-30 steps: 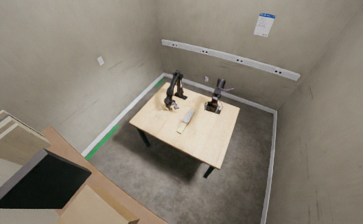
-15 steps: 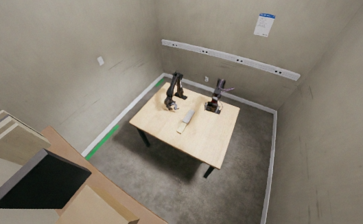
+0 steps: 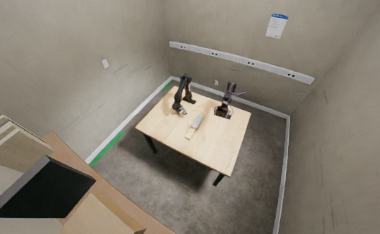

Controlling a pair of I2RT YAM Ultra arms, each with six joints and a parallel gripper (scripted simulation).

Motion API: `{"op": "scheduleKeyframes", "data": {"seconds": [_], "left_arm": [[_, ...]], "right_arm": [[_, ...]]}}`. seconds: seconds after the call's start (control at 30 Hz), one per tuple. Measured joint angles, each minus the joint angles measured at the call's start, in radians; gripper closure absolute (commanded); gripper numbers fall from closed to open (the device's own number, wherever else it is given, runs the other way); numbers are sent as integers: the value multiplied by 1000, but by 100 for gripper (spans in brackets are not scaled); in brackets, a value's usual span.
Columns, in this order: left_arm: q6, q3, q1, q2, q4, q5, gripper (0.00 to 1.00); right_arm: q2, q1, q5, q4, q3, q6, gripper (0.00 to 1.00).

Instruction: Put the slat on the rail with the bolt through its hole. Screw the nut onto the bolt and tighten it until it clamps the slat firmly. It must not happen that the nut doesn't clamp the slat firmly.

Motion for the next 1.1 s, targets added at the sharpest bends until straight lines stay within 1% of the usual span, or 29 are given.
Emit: {"op": "scheduleKeyframes", "data": {"seconds": [0.4,1.1], "left_arm": [[0,0,0,0,0,0,0],[0,0,0,0,0,0,0]], "right_arm": [[0,0,0,0,0,0,87],[0,0,0,0,0,0,88]]}}
